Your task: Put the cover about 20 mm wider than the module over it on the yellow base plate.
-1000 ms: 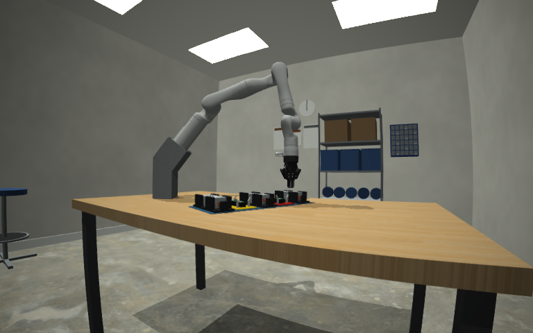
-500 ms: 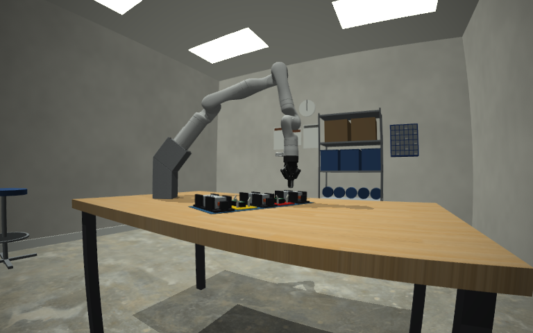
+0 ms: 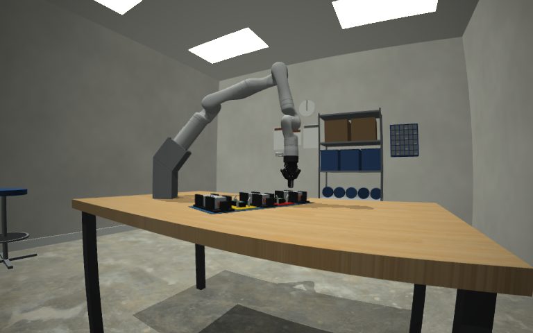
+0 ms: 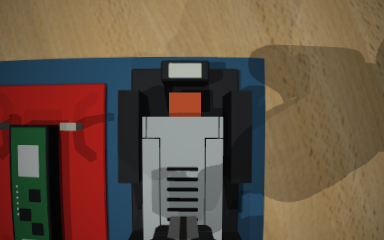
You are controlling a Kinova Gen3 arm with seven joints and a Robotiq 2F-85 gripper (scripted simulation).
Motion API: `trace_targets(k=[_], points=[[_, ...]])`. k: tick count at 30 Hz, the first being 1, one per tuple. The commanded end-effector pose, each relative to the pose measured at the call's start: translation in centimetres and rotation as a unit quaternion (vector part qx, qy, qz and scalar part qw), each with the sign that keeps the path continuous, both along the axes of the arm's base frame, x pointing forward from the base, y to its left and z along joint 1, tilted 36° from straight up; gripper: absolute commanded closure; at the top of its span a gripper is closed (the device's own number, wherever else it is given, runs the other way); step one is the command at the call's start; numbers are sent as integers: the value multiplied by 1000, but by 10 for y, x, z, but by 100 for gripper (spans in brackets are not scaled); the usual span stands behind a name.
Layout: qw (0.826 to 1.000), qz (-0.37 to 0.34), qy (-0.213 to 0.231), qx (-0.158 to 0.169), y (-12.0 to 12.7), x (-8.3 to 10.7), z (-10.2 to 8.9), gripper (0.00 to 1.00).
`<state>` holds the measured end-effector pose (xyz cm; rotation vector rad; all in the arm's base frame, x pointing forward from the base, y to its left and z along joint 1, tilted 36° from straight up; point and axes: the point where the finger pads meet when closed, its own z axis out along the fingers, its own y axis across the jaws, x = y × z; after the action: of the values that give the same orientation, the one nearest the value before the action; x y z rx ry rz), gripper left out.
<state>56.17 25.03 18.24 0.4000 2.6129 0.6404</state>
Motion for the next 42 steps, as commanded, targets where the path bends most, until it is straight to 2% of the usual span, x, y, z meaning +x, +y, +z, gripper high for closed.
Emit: trace_targets(k=[1, 4, 5, 42], points=[[1000, 0, -1, 0, 0, 0, 1, 100], [1000, 0, -1, 0, 0, 0, 1, 100], [1000, 0, -1, 0, 0, 0, 1, 0], [1000, 0, 0, 0, 1, 1, -1, 0]])
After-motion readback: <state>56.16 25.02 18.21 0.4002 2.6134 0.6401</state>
